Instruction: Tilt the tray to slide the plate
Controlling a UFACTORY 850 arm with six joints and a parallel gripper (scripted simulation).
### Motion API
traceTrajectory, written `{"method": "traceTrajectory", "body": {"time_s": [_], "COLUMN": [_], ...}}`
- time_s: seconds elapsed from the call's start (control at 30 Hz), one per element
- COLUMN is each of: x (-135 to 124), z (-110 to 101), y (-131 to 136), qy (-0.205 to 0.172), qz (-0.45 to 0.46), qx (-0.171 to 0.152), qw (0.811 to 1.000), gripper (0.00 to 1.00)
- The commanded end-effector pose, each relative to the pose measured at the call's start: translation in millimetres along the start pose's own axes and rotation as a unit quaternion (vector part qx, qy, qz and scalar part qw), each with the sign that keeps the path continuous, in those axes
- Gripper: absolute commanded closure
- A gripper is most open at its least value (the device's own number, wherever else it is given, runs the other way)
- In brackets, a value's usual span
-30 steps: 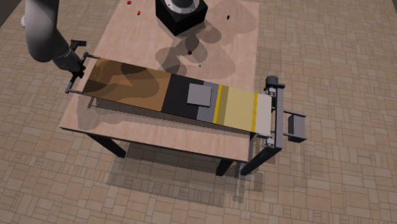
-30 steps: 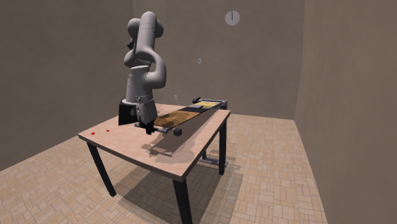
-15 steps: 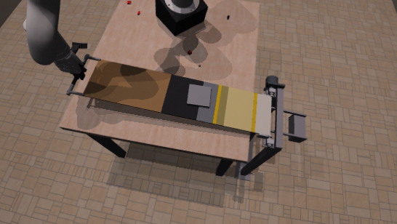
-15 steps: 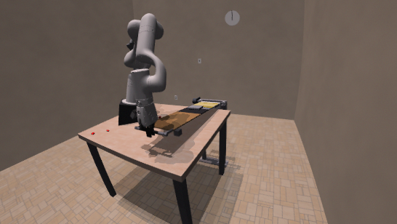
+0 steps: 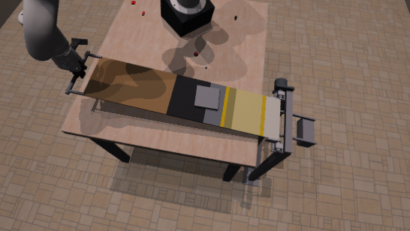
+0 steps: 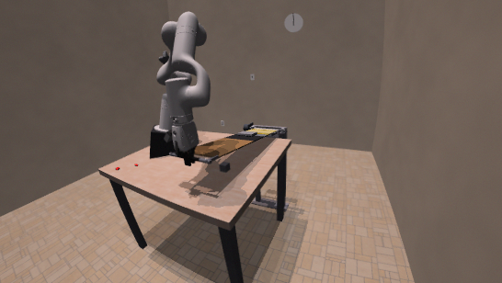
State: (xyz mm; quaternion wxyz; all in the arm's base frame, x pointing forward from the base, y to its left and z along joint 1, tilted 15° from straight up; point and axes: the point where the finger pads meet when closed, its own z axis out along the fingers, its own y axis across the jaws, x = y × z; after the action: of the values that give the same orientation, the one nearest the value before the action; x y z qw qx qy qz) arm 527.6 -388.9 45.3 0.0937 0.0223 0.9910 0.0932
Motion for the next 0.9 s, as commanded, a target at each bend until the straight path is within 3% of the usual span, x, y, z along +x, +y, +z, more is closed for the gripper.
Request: {"method": "traceTrajectory", "body": {"time_s": [0.0,0.63,0.8,0.87], "x": [-1,-1,-1,-1], "z": [26,34,-43,-43], "y": [-4,-5,7,7], "qy": [0.0,0.0,0.0,0.0], "qz": [0.0,0.0,0.0,0.0], "qx": [-0.001,-0.001,-0.001,-0.001], "qw": [1.0,1.0,1.0,1.0], "gripper": [1.0,1.0,1.0,1.0]}}
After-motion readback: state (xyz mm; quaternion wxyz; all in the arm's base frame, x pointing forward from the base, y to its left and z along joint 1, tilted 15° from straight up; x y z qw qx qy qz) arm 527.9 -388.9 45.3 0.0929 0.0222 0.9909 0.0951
